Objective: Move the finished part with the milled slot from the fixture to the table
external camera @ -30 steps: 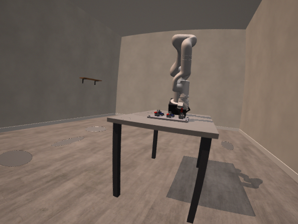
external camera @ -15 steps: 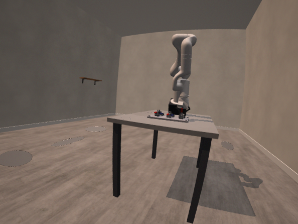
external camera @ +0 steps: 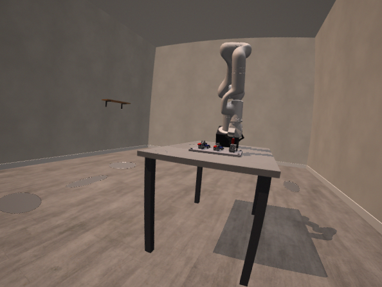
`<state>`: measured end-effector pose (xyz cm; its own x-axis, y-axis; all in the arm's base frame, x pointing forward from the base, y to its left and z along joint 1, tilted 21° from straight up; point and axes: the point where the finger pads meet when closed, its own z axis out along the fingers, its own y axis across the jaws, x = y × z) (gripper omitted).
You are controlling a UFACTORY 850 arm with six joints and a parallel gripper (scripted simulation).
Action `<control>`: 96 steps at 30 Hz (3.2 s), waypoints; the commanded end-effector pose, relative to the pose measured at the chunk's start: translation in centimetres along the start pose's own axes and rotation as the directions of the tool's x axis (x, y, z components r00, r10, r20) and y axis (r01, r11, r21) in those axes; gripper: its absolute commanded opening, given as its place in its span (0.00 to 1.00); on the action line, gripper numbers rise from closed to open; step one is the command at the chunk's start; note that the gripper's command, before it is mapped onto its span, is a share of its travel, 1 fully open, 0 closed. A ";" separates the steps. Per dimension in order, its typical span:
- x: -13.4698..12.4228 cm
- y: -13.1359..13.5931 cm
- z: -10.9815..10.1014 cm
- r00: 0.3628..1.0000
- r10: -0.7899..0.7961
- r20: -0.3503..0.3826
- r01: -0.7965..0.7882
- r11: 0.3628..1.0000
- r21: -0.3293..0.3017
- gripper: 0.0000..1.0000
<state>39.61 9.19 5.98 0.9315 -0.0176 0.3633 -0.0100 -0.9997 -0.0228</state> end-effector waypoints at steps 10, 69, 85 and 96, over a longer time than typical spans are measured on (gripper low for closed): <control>0.0 0.0 -1.1 1.000 0.000 -0.001 0.000 1.000 0.000 0.00; -0.8 0.0 -4.9 1.000 0.000 -0.001 0.000 1.000 0.000 0.00; -0.8 0.0 -4.9 1.000 0.000 -0.001 0.000 1.000 0.000 0.00; -0.8 -0.1 -4.9 1.000 0.000 -0.001 0.000 1.000 0.000 0.00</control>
<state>37.08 9.17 10.22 0.9316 -0.0177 0.3632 -0.0102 -0.9997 -0.0225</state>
